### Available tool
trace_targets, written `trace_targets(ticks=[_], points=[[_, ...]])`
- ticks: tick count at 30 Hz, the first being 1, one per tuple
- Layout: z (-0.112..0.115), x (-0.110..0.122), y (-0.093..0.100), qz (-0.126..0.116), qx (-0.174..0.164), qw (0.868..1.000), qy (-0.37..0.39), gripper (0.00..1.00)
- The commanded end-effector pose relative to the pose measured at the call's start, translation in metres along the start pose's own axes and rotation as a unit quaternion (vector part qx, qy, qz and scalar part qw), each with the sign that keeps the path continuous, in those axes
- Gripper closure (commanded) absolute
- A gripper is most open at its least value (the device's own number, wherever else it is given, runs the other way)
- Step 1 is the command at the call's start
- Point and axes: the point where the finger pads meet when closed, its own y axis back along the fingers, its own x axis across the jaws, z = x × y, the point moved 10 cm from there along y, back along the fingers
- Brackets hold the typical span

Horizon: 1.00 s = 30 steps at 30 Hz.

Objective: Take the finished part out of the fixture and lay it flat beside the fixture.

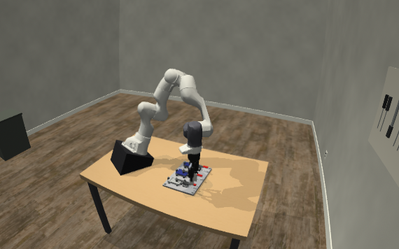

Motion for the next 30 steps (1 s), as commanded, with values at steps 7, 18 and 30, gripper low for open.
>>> trace_targets(ticks=[7, 18, 30], points=[[0.001, 0.000, -0.009, 0.000, -0.001, 1.000, 0.002, 0.72], [0.001, 0.000, -0.027, 0.000, -0.001, 1.000, 0.002, 0.72], [0.001, 0.000, -0.030, 0.000, -0.001, 1.000, 0.002, 0.72]])
